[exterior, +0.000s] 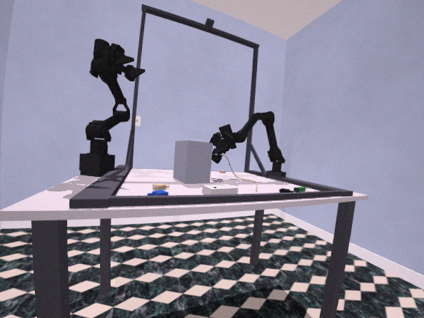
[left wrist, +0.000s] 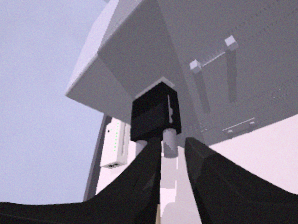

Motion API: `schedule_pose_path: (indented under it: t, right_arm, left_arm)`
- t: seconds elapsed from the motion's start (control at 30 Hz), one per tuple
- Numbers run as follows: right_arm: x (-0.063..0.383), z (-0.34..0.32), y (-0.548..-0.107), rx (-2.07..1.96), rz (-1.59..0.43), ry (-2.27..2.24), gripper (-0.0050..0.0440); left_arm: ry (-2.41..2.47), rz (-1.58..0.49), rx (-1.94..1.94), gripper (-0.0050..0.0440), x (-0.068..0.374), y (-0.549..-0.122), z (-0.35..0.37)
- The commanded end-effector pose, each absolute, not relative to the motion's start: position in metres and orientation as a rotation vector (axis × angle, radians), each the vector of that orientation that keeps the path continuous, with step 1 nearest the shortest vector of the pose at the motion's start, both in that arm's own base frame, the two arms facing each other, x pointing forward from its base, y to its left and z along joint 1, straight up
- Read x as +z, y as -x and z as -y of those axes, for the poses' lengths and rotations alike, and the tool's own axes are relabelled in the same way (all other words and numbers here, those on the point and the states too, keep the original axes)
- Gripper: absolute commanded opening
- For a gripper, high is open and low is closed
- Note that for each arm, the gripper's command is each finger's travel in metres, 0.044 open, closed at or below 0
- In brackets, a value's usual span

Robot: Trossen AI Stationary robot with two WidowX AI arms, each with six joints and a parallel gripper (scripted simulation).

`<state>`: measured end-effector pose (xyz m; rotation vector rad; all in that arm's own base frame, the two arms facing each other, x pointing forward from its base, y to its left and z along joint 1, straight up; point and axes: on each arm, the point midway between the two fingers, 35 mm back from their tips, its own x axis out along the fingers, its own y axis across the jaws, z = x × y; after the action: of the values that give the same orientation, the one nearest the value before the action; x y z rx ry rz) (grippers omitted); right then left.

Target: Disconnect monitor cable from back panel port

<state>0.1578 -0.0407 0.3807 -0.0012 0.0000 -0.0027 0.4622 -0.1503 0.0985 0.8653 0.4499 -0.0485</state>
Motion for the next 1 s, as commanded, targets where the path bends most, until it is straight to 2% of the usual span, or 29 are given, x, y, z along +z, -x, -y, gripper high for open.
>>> schedule_pose_path:
  t: [0.0,0.33,0.4,0.47,0.97]
  right_arm:
    - [0.3833,0.0394,-0.1576,0.0,0.001,0.005,0.044]
    - [0.3833,0.0394,-0.1576,0.0,0.001,0.005,0.044]
    - [0.3833,0.0394,-0.1576,0.0,0.001,0.005,0.044]
    - [0.3833,0.0394,-0.1576,0.0,0.001,0.005,0.044]
    - [0.3833,0.0394,-0.1576,0.0,0.001,0.005,0.044]
  left_arm:
    - [-0.844,-0.425,-0.039,0.0144,0.1111,-0.4643,0.1513]
    - [-0.844,-0.425,-0.039,0.0384,0.1111,-0.4643,0.1513]
    - [-0.844,-0.425,-0.039,0.0384,0.1111,-0.4643,0.1513]
    - [-0.844,-0.425,-0.039,0.0432,0.1111,-0.4643,0.1513]
    - [-0.929,-0.388,-0.017,0.044,0.1096,-0.4672,0.1533]
